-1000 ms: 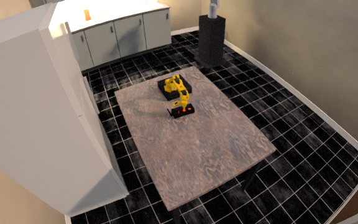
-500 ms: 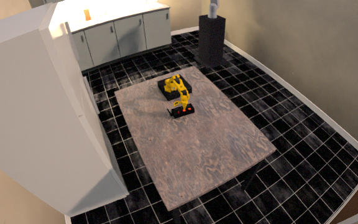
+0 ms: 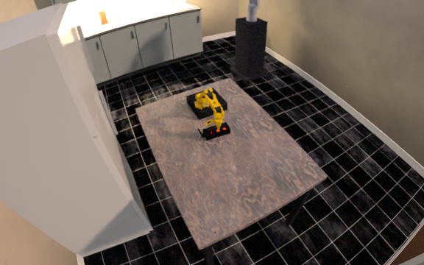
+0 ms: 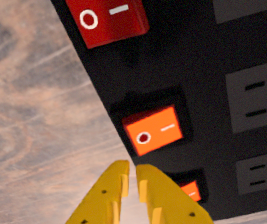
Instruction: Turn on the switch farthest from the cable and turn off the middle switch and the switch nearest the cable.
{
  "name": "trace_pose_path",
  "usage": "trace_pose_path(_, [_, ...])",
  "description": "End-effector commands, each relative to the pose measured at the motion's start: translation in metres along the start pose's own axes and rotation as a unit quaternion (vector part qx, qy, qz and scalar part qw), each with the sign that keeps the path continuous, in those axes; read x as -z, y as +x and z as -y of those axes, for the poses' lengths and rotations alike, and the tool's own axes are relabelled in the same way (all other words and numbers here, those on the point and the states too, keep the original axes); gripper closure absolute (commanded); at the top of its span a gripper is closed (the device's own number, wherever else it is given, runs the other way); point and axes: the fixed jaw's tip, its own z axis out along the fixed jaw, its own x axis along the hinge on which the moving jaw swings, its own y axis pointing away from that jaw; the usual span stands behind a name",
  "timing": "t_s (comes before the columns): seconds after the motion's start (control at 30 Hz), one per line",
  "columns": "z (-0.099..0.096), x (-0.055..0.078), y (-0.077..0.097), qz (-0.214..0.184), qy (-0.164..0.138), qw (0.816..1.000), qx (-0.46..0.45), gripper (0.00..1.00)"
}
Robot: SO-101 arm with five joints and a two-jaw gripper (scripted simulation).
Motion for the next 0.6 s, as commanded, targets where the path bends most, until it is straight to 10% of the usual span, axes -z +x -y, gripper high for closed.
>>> trace_pose_path(0.0, [0.0004, 0.0008, 0.0019, -0.002, -0.005, 1.000, 0.006, 1.00])
trace_pose_path(0.57, [0.0004, -0.0037, 0.0019, -0.002, -0.005, 1.000, 0.006, 1.00])
